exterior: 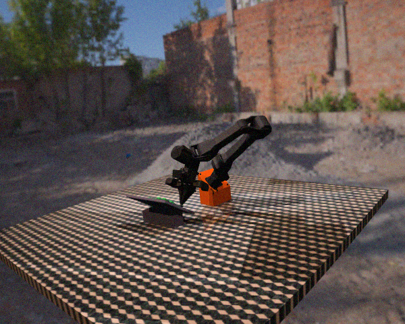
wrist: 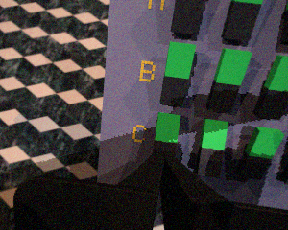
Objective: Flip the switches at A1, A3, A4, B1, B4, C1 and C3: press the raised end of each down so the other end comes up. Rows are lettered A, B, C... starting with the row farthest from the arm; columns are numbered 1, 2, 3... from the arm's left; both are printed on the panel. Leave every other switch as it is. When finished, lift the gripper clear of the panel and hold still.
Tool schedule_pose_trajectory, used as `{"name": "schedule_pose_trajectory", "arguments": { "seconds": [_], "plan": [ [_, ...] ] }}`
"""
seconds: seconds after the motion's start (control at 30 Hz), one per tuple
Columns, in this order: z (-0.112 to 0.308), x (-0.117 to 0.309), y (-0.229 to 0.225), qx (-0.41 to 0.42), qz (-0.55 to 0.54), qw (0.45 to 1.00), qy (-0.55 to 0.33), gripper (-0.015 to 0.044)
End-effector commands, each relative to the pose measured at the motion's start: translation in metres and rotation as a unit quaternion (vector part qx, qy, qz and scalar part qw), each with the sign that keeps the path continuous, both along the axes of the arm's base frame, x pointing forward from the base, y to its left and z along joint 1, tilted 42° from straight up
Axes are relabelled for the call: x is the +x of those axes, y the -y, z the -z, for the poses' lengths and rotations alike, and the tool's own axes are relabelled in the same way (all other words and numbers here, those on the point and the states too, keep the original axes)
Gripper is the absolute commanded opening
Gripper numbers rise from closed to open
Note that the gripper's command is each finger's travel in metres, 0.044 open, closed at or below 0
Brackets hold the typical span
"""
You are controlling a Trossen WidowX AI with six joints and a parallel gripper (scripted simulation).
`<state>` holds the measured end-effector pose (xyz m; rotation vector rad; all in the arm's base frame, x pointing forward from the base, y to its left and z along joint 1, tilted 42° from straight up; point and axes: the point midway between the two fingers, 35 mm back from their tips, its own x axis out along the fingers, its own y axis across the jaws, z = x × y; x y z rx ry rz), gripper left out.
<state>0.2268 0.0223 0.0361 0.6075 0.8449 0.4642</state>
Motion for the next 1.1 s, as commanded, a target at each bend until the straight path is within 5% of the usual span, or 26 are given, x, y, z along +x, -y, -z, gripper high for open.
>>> {"name": "schedule_pose_trajectory", "arguments": {
  "seconds": [0.0,1.07],
  "plan": [
    [0.0012,-0.0002,0.0004,0.000,0.003,1.000,-0.004,0.0000],
    [0.0032,0.0018,-0.0019,0.000,0.003,1.000,-0.004,0.0000]
  ]
}}
